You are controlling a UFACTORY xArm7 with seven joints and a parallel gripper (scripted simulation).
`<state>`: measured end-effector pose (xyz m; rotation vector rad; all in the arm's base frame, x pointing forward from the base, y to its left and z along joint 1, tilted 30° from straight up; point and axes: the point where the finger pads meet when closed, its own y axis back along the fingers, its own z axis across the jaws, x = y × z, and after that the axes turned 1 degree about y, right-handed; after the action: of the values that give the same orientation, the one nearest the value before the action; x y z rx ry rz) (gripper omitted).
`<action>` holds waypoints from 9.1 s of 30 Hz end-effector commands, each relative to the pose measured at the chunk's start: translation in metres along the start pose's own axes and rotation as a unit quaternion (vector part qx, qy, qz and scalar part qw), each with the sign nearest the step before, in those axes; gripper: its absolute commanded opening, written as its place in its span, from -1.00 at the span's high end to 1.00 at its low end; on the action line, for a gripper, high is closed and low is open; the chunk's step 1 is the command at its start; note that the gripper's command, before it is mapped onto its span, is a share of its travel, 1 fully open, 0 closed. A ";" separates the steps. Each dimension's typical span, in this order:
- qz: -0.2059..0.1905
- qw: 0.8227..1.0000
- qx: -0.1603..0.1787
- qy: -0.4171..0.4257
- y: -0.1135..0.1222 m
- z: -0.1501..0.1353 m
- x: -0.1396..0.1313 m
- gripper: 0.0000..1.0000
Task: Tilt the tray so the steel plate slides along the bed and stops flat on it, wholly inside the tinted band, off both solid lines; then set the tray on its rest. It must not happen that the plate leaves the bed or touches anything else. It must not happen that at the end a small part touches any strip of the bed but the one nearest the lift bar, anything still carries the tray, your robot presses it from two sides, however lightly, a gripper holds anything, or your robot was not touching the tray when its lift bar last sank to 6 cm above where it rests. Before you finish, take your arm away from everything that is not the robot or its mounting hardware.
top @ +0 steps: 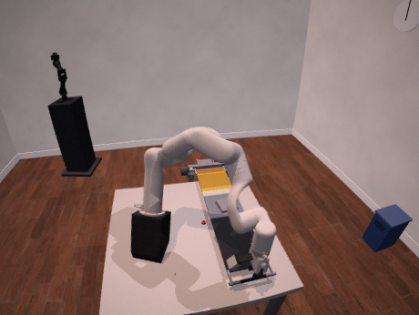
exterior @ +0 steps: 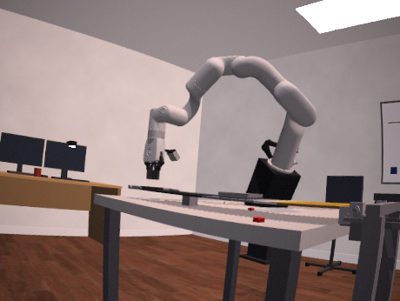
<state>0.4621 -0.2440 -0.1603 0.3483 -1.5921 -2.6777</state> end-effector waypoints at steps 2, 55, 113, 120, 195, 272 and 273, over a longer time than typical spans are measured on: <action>-0.001 1.000 0.003 0.000 -0.005 -0.002 -0.001 0.19; -0.001 1.000 0.003 0.000 -0.021 -0.003 -0.002 0.19; -0.001 1.000 0.003 0.000 -0.044 -0.005 -0.003 0.19; -0.001 1.000 0.003 0.000 -0.057 -0.005 -0.003 0.19; -0.001 1.000 0.003 0.000 -0.047 -0.005 -0.003 1.00; -0.001 1.000 0.003 0.000 0.018 0.000 -0.003 1.00; -0.001 1.000 0.003 0.000 0.018 0.000 -0.003 1.00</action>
<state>0.4598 -0.2545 -0.1343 0.3484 -1.5979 -2.6760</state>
